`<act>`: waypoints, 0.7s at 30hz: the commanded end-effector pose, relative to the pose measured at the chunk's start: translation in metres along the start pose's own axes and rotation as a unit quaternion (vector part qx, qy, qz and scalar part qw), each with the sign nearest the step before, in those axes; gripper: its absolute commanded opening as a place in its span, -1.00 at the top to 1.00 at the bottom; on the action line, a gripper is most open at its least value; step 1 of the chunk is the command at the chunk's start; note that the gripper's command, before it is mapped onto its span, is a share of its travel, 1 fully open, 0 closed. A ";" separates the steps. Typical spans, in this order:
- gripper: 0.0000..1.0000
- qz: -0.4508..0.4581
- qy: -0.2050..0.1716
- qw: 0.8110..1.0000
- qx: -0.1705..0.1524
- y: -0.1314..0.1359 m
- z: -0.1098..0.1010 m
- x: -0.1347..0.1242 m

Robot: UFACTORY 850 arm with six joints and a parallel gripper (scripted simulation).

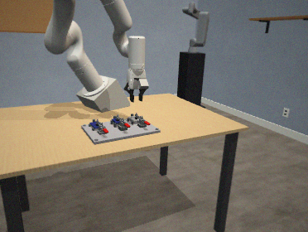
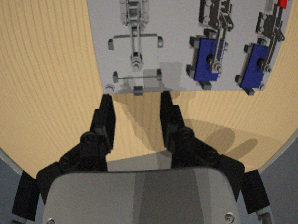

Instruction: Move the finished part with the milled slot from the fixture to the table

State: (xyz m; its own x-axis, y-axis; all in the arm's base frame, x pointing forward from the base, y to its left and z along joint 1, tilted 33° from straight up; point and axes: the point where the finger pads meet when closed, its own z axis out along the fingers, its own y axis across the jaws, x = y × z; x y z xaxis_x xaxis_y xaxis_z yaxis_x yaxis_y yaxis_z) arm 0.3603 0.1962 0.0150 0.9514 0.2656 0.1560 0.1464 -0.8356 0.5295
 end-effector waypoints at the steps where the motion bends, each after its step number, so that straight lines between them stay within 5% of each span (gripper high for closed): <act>1: 0.05 0.000 0.000 1.000 0.000 0.000 0.000 0.025; 21: 0.05 0.000 0.000 1.000 0.000 0.000 0.000 0.124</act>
State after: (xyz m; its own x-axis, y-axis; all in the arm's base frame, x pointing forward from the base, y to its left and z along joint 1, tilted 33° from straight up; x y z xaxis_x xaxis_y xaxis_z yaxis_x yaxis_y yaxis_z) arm 0.4565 0.2225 0.0322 0.9498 0.2671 0.1630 0.1450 -0.8373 0.5272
